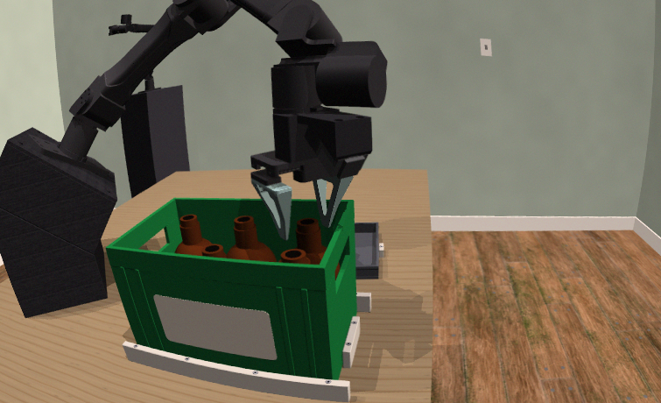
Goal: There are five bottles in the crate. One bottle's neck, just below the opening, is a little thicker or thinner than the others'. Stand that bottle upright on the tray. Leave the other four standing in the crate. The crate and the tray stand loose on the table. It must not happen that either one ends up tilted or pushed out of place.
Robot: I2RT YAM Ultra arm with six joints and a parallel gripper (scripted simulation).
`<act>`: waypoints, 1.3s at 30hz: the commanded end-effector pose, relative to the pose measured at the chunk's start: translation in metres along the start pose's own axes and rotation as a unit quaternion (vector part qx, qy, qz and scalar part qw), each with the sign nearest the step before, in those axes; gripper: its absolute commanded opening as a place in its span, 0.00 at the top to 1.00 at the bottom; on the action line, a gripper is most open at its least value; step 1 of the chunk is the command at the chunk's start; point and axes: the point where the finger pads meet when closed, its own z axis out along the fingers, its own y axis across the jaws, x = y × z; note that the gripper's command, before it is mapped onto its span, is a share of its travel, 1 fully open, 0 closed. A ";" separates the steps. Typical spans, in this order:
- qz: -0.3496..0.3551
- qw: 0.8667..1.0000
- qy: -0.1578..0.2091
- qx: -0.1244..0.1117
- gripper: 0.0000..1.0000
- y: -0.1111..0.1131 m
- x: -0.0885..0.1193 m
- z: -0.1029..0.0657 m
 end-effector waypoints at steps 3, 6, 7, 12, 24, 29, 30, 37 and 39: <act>0.002 1.000 -0.011 0.000 0.39 -0.002 -0.006 0.002; 0.009 1.000 -0.012 0.002 0.39 -0.008 -0.009 0.003; 0.009 1.000 -0.013 0.002 0.39 -0.007 -0.010 0.003; 0.002 1.000 -0.018 -0.002 0.39 -0.001 -0.009 0.000; 0.003 1.000 -0.015 0.000 0.39 -0.002 -0.008 0.002; 0.003 1.000 -0.015 0.000 0.39 -0.002 -0.008 0.002; 0.003 1.000 -0.014 0.000 0.39 -0.002 -0.008 0.002; 0.003 1.000 -0.014 0.000 0.39 -0.002 -0.008 0.002; 0.003 1.000 -0.014 0.000 0.39 -0.002 -0.008 0.002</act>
